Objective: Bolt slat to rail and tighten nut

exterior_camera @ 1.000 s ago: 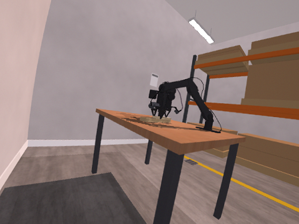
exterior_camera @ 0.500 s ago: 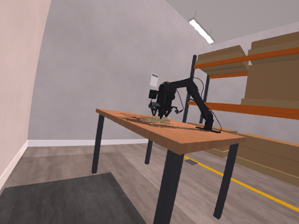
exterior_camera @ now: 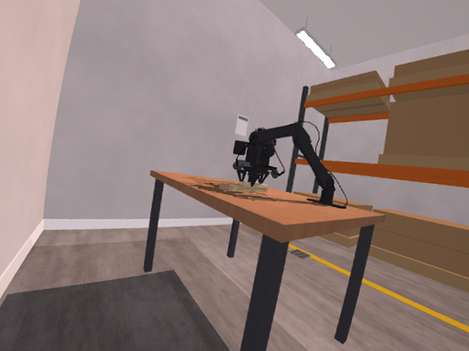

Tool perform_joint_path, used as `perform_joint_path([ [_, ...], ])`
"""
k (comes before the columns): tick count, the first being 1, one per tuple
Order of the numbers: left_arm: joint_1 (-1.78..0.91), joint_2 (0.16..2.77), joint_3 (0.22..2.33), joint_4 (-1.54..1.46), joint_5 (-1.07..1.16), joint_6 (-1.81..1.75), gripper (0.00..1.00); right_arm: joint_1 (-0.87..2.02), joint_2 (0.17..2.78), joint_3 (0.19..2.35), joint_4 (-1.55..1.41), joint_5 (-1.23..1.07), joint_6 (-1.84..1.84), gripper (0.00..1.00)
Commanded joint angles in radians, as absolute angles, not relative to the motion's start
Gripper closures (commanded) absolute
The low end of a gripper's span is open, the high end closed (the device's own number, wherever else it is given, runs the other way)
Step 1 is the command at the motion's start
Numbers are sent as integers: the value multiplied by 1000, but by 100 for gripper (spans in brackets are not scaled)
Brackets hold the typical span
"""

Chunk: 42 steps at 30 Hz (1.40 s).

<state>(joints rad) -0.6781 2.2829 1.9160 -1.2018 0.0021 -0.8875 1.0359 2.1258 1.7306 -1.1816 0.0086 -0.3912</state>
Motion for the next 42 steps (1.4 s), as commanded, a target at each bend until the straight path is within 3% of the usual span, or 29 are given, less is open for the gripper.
perform_joint_path([
  [1,-678,2274,1920,-1203,0,-890,28,1030,2117,1734,-1177,2,-184,89],
  [42,-678,2274,1920,-1203,0,-890,28,1027,2115,1730,-1173,-6,1278,89],
])
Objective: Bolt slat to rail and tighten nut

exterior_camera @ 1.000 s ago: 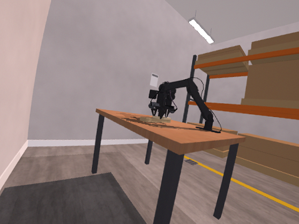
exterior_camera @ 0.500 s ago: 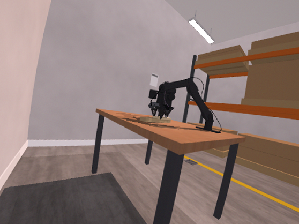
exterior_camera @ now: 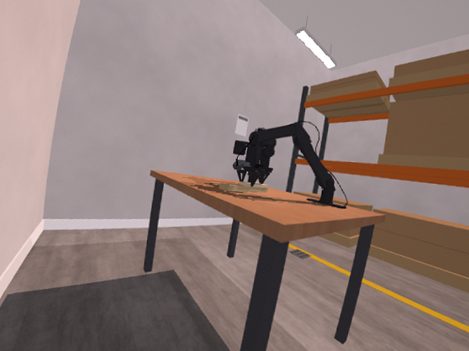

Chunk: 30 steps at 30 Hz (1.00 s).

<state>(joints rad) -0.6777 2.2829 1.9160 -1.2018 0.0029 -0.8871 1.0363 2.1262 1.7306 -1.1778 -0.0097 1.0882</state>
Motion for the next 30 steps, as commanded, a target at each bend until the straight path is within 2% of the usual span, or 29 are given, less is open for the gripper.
perform_joint_path([
  [1,-678,2274,1920,-1203,0,-890,28,1027,2115,1730,-1173,-6,1278,89],
  [30,-678,2274,1920,-1203,0,-890,28,1037,2118,1735,-1177,-11,1162,89],
])
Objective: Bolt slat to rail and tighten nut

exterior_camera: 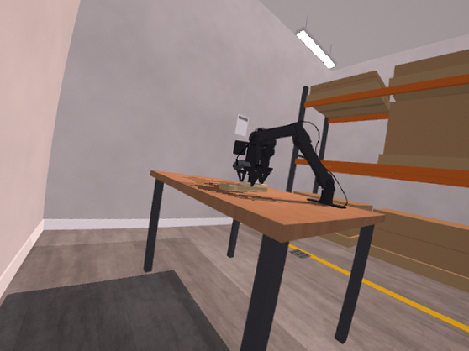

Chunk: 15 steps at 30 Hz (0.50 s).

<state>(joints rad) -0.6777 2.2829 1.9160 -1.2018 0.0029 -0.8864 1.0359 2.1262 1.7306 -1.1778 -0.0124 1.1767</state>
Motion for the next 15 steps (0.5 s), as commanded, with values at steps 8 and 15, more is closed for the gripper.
perform_joint_path([
  [8,-678,2274,1920,-1203,0,-890,28,1037,2118,1735,-1177,-11,1162,89],
  [15,-678,2274,1920,-1203,0,-890,28,1036,2118,1735,-1177,-12,1176,66],
])
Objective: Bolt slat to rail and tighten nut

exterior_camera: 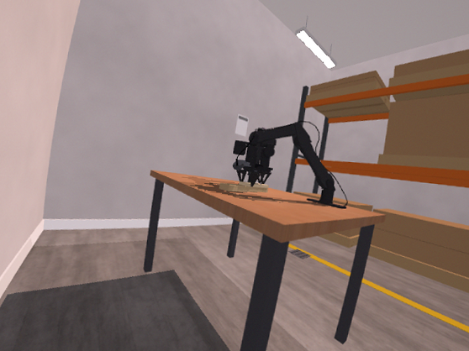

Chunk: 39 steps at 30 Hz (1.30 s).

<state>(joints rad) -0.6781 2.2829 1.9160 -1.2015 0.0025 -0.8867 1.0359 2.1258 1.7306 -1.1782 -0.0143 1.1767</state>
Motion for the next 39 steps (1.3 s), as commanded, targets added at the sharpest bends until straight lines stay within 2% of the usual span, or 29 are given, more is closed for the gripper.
perform_joint_path([
  [1,-678,2274,1920,-1203,0,-890,28,1036,2118,1735,-1177,-12,1176,66],
  [39,-678,2274,1920,-1203,0,-890,28,1036,2118,1735,-1178,-14,1177,66],
])
